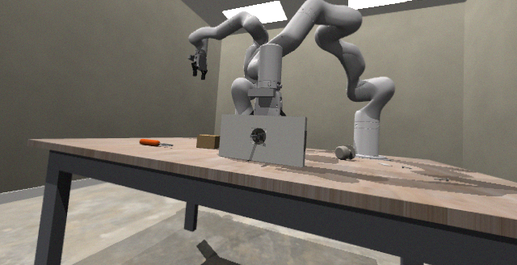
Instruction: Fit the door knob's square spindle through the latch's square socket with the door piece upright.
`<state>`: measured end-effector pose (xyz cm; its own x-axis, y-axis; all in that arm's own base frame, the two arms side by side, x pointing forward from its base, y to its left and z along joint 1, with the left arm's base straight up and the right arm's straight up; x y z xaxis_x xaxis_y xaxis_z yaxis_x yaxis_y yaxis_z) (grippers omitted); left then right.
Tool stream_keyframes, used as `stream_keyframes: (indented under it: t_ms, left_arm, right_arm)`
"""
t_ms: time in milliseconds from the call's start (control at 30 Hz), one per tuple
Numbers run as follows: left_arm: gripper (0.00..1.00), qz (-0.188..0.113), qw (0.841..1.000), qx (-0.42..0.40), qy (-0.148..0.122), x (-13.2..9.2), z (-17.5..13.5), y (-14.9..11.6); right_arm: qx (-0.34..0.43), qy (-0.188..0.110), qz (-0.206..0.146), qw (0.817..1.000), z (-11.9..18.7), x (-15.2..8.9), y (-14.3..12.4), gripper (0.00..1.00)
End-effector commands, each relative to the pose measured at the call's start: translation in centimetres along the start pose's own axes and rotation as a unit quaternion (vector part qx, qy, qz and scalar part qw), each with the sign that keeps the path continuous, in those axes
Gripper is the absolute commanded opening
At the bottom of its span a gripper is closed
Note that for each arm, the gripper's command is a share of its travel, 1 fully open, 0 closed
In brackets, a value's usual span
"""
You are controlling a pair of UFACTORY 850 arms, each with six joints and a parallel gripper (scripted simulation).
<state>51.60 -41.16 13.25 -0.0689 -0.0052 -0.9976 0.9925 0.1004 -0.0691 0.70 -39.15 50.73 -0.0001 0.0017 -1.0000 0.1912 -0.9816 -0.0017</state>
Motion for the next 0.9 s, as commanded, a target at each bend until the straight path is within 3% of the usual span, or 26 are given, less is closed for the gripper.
stream_keyframes:
  t_ms: [0, 767, 800, 867]
  left_arm:
    - [0.61, 0.001, 1.000, 0.000, -0.001, -0.15, 0.07, 0.07]
    - [0.61, 0.001, 1.000, 0.000, -0.001, -0.16, 0.09, 0.18]
    - [0.91, 0.001, 1.000, 0.000, -0.001, -0.16, 0.09, 0.18]
    - [0.91, 0.001, 1.000, 0.000, -0.001, -0.16, 0.09, 0.18]
  right_arm:
    - [0.000, 0.000, 0.001, 1.000, 0.00, -0.08, 0.03, 1.00]
    - [0.000, 0.000, 0.001, 1.000, 0.00, -0.08, 0.03, 1.00]
    - [0.000, 0.000, 0.001, 1.000, 0.00, -0.08, 0.03, 1.00]
    - [0.000, 0.000, 0.001, 1.000, 0.00, -0.08, 0.03, 1.00]
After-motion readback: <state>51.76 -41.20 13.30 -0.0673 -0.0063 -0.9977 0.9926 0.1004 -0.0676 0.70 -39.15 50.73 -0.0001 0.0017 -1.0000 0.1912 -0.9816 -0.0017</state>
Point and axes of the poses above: on each arm, the point where the finger pads meet when closed, its own x axis out along the fingers, its own z axis across the jaws, y = z × x, the point moved 4 cm from there along -x, back along the fingers, and after that the axes turned 10 degrees about -x, right-handed, at the moved point
